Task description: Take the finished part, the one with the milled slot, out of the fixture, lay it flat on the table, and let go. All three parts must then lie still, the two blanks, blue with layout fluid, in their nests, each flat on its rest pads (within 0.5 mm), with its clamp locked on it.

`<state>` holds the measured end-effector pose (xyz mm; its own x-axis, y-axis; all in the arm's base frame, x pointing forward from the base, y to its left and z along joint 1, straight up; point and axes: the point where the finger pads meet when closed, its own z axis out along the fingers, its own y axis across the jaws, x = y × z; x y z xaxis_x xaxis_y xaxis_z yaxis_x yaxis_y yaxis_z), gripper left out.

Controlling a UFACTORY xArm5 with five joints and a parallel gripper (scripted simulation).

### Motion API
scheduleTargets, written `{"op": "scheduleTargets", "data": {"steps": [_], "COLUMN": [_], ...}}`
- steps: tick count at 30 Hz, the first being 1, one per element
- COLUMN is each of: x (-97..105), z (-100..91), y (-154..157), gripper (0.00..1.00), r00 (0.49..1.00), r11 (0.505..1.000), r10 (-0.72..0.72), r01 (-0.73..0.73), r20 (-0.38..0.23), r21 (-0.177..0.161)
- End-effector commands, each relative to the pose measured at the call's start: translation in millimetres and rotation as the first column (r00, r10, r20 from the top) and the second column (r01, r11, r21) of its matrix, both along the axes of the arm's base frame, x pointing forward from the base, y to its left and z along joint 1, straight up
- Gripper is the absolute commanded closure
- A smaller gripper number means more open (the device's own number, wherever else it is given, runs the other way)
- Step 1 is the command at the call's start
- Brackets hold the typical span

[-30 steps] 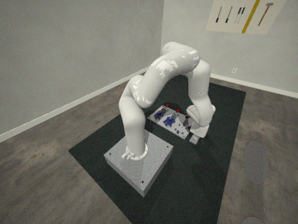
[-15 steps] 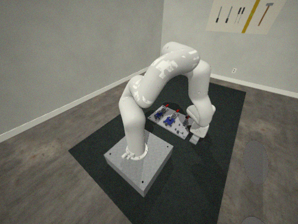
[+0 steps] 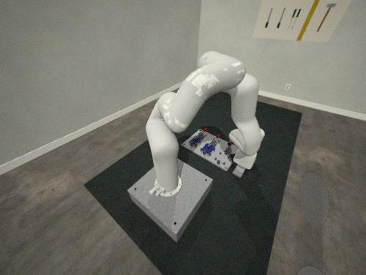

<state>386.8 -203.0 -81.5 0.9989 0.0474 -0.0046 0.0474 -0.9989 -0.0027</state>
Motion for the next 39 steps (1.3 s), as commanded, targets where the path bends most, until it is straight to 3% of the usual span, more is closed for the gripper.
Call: {"op": "scheduleTargets", "data": {"steps": [1, 19, 30, 39], "x": [1.3, 1.3, 1.2, 1.2], "z": [1.0, 8.2, 35.0, 71.3], "y": [-0.7, -0.7, -0.9, -1.1], "gripper": [0.19, 0.19, 0.19, 0.19], "r00": [1.000, 1.000, 1.000, 1.000], "r11": [1.000, 1.000, 1.000, 1.000], "r10": [0.000, 0.000, 0.000, 0.000], "r01": [0.000, 0.000, 0.000, 0.000], "r20": [0.003, 0.003, 0.003, 0.003], "r21": [-0.002, -0.002, -0.002, -0.002]}}
